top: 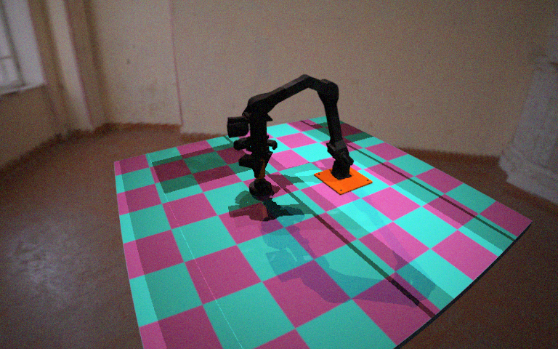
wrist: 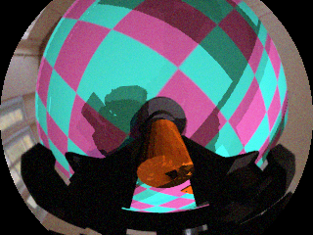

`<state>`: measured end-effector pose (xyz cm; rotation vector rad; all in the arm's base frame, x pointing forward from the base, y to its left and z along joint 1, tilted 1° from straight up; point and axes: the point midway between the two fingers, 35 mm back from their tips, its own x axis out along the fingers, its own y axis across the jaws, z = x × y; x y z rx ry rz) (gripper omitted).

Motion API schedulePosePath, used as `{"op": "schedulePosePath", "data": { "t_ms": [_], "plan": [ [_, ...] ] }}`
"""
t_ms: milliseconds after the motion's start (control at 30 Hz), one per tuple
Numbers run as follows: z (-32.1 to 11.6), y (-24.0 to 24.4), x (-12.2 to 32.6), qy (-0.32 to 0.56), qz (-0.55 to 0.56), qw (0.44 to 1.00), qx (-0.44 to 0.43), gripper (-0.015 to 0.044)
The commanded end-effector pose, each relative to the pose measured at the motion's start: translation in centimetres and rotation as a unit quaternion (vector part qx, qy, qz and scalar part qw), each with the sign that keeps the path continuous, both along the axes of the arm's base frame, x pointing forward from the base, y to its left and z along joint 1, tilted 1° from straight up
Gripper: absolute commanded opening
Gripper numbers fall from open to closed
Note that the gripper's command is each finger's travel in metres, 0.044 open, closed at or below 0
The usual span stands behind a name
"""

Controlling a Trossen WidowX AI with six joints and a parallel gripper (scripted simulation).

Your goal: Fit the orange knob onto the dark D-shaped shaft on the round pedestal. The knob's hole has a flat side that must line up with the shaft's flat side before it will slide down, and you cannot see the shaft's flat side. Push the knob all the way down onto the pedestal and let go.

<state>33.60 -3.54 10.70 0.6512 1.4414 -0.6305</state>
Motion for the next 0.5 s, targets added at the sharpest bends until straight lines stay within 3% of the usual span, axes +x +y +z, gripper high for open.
{"op": "schedulePosePath", "data": {
  "t_ms": [0,467],
  "plan": [
    [-0.12,-0.01,0.0,-0.001,-0.005,1.0,0.0,0.0],
    [-0.2,-0.01,-0.09,0.0,0.007,1.0,-0.001,0.0]
  ]
}}
